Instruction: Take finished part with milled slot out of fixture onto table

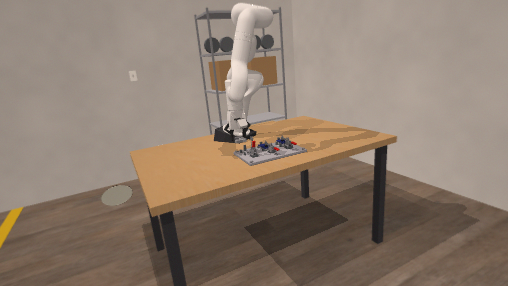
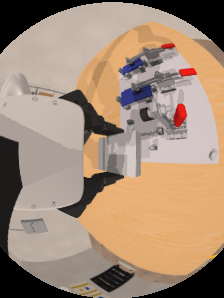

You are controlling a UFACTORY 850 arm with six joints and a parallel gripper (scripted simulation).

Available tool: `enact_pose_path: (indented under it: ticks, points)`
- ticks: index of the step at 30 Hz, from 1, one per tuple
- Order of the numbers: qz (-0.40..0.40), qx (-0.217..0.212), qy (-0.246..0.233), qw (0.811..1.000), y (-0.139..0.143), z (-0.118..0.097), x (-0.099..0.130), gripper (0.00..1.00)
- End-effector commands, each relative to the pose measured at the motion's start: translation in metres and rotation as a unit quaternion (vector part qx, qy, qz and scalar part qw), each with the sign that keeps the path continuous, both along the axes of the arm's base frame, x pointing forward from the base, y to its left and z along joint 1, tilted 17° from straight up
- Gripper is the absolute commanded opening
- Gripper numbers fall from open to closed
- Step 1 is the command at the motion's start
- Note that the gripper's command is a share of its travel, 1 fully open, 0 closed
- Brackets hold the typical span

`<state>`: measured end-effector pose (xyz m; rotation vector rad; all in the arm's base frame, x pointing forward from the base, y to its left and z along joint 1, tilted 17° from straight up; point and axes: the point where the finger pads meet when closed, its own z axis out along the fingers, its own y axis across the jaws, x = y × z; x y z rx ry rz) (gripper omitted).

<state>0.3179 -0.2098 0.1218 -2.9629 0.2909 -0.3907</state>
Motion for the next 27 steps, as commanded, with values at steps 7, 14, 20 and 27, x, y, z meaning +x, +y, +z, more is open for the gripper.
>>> enact_pose_path:
  ticks: [7, 14, 20, 27]
  points:
    - [0.0, 0.0, 0.0, 1.0, -0.029, -0.004, -0.004, 0.0]
    - [0.0, 0.0, 0.0, 1.0, -0.041, -0.006, -0.006, 0.0]
    - [0.0, 0.0, 0.0, 1.0, -0.054, -0.009, -0.009, 0.0]
    - [0.0, 0.0, 0.0, 1.0, -0.067, -0.011, -0.011, 0.0]
